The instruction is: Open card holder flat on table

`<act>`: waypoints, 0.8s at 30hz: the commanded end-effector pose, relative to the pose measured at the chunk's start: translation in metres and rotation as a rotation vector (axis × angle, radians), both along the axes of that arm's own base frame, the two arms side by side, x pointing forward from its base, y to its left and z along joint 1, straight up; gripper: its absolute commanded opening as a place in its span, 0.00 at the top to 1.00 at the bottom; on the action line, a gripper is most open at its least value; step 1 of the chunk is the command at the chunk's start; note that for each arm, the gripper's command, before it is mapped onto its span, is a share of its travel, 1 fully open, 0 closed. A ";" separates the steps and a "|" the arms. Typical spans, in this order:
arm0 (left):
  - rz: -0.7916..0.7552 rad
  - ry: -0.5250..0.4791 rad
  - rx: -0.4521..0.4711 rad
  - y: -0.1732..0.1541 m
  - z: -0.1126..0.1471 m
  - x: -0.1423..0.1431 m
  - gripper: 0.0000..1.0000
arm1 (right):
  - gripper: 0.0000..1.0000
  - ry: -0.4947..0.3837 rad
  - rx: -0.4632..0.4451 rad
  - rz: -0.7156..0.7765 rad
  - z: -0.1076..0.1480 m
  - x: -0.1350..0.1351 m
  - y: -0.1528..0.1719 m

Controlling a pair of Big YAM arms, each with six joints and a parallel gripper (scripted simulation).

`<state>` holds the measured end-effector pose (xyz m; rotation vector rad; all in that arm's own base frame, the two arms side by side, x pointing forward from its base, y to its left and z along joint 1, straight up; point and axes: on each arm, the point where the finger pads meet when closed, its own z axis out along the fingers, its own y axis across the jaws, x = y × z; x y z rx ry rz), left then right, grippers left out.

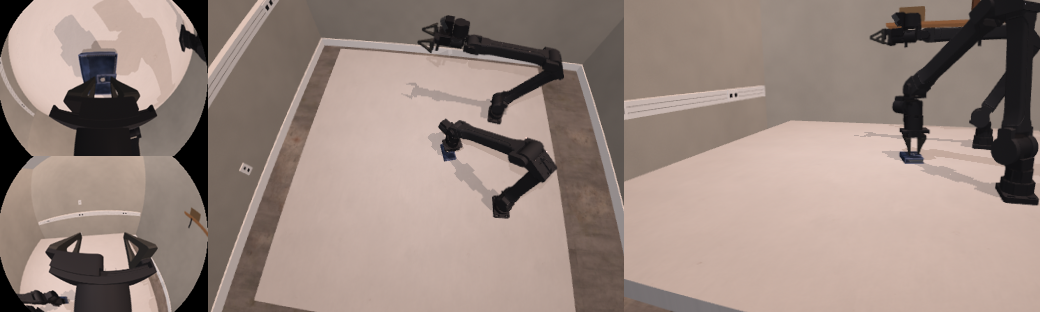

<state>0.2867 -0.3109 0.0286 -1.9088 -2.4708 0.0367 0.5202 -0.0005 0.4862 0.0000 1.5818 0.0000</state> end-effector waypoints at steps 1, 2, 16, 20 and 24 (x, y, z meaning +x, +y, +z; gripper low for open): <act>-0.003 0.063 0.073 0.020 -0.033 -0.016 0.66 | 0.00 -0.050 0.000 0.000 0.028 -0.002 0.000; -0.004 0.067 0.078 0.021 -0.035 -0.018 0.66 | 0.00 -0.050 0.000 0.000 0.028 -0.002 0.000; -0.007 0.109 0.123 0.033 -0.052 -0.031 0.89 | 0.00 -0.050 0.000 0.000 0.028 -0.002 0.000; -0.008 0.105 0.110 0.029 -0.053 -0.031 0.89 | 0.00 -0.050 0.000 0.000 0.028 -0.002 0.000; 0.003 0.076 0.113 0.026 -0.053 -0.031 0.89 | 0.00 -0.050 0.000 0.000 0.028 -0.002 0.000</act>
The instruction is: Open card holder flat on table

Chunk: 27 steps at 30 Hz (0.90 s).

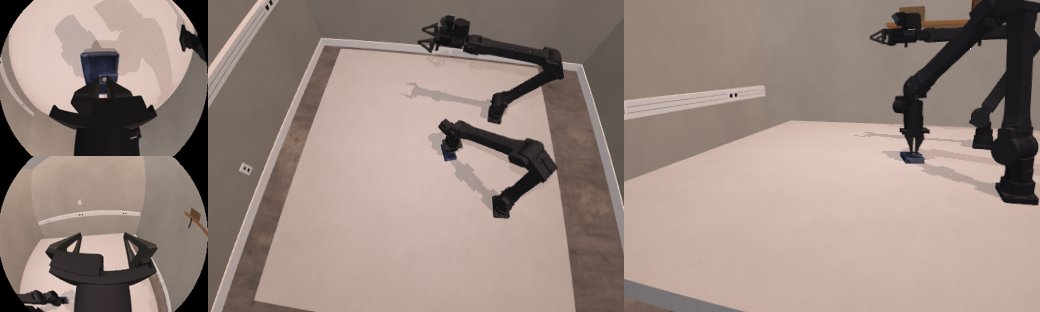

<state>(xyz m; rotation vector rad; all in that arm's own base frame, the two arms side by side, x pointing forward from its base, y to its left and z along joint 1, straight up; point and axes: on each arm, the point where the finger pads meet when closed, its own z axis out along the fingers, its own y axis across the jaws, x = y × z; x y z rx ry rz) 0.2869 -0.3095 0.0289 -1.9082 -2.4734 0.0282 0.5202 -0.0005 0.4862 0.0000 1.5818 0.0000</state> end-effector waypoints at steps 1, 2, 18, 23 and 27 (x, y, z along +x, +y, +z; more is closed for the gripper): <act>-0.007 0.084 0.112 0.025 -0.053 -0.031 0.89 | 0.00 -0.050 0.000 0.000 0.028 -0.002 0.000; -0.007 0.084 0.112 0.025 -0.053 -0.031 0.89 | 0.00 -0.050 0.000 0.000 0.028 -0.002 0.000; -0.011 0.008 0.132 0.026 -0.053 -0.032 0.89 | 0.00 -0.050 0.000 0.000 0.028 -0.002 0.000; -0.008 -0.011 0.136 0.026 -0.053 -0.032 0.89 | 0.00 -0.050 0.000 0.000 0.028 -0.002 0.000; -0.009 -0.030 0.141 0.026 -0.052 -0.032 0.89 | 0.00 -0.050 0.000 0.000 0.028 -0.002 0.000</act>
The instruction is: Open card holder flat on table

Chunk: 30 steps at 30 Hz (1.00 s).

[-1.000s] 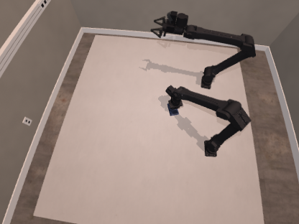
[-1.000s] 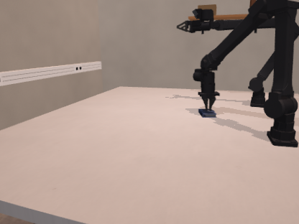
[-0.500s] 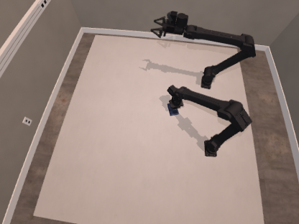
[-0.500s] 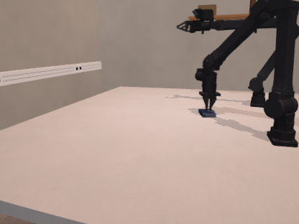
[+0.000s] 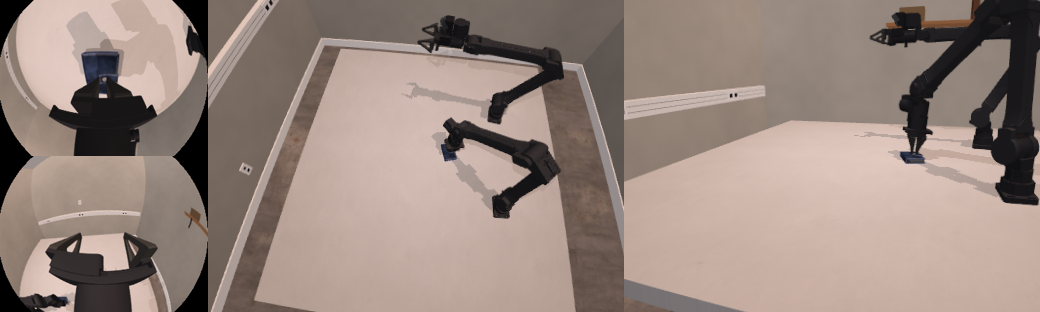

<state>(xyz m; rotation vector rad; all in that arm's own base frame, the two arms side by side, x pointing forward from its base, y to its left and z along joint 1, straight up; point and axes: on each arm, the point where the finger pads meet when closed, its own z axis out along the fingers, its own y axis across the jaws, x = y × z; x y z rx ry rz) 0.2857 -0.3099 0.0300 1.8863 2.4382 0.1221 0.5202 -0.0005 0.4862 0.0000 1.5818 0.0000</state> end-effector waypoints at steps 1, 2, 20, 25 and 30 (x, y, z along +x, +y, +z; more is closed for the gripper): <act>0.002 0.083 0.111 0.027 -0.054 -0.031 0.89 | 0.00 -0.050 0.000 0.000 0.028 -0.002 0.000; 0.001 0.078 0.112 0.027 -0.054 -0.031 0.89 | 0.00 -0.050 0.000 0.000 0.028 -0.002 0.000; 0.001 -0.094 0.015 -0.005 -0.003 -0.004 0.89 | 0.00 -0.050 0.000 0.000 0.028 -0.002 0.000; -0.003 -0.108 0.030 -0.003 -0.006 -0.005 0.89 | 0.00 -0.050 0.000 0.000 0.028 -0.002 0.000; 0.002 -0.142 0.012 -0.006 0.005 -0.004 0.89 | 0.00 -0.050 0.000 0.000 0.028 -0.002 0.000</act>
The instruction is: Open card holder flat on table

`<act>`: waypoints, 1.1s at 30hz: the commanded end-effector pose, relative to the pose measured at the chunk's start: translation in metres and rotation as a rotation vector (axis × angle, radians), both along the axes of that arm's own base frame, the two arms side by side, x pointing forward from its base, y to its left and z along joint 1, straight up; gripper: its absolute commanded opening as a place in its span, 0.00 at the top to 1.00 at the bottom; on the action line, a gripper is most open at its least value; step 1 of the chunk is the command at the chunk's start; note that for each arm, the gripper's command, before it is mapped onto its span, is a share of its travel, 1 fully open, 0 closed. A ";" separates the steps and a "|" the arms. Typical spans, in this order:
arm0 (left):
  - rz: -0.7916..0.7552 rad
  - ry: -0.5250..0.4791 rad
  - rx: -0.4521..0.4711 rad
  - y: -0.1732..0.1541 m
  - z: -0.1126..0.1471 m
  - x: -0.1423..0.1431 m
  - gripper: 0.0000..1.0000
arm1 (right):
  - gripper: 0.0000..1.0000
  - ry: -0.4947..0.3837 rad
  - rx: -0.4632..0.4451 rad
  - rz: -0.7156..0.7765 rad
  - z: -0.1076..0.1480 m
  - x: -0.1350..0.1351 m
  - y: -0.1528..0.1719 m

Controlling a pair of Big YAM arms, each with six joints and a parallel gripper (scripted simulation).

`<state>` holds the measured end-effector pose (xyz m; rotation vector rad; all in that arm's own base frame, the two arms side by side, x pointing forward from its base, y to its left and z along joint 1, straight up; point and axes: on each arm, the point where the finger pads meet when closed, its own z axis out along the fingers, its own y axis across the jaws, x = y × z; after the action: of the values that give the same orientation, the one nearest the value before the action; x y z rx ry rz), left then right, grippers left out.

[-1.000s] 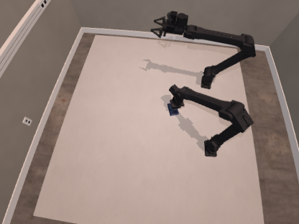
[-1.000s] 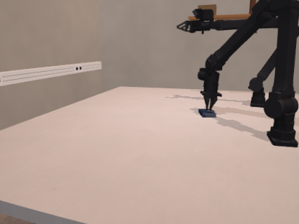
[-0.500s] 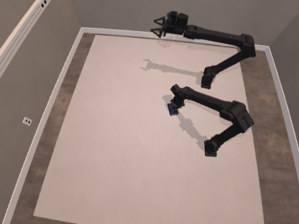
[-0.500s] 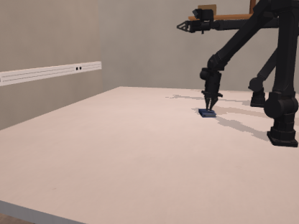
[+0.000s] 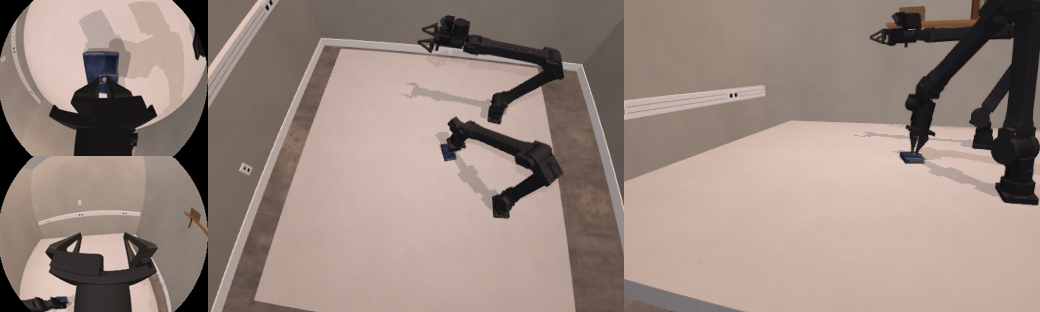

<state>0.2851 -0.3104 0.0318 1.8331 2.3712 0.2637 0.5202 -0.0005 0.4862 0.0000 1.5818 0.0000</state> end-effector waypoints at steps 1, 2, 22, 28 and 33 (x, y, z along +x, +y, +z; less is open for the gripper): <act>0.000 -0.019 -0.005 -0.004 -0.002 -0.005 0.89 | 0.00 -0.050 0.000 0.000 0.028 -0.002 0.000; 0.000 -0.018 0.005 -0.003 -0.006 -0.005 0.89 | 0.00 -0.050 0.000 0.000 0.028 -0.002 0.000; 0.012 -0.074 0.033 0.005 -0.005 -0.002 0.66 | 0.00 -0.050 0.000 0.000 0.028 -0.002 0.000; 0.008 -0.073 0.032 0.004 -0.005 -0.004 0.66 | 0.00 -0.050 0.000 0.000 0.028 -0.002 0.000; 0.008 -0.073 0.032 0.004 -0.005 -0.004 0.66 | 0.00 -0.050 0.000 0.000 0.028 -0.002 0.000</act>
<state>0.2834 -0.3102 0.0350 1.7950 2.3211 0.3633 0.5202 -0.0005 0.4862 0.0000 1.5818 0.0000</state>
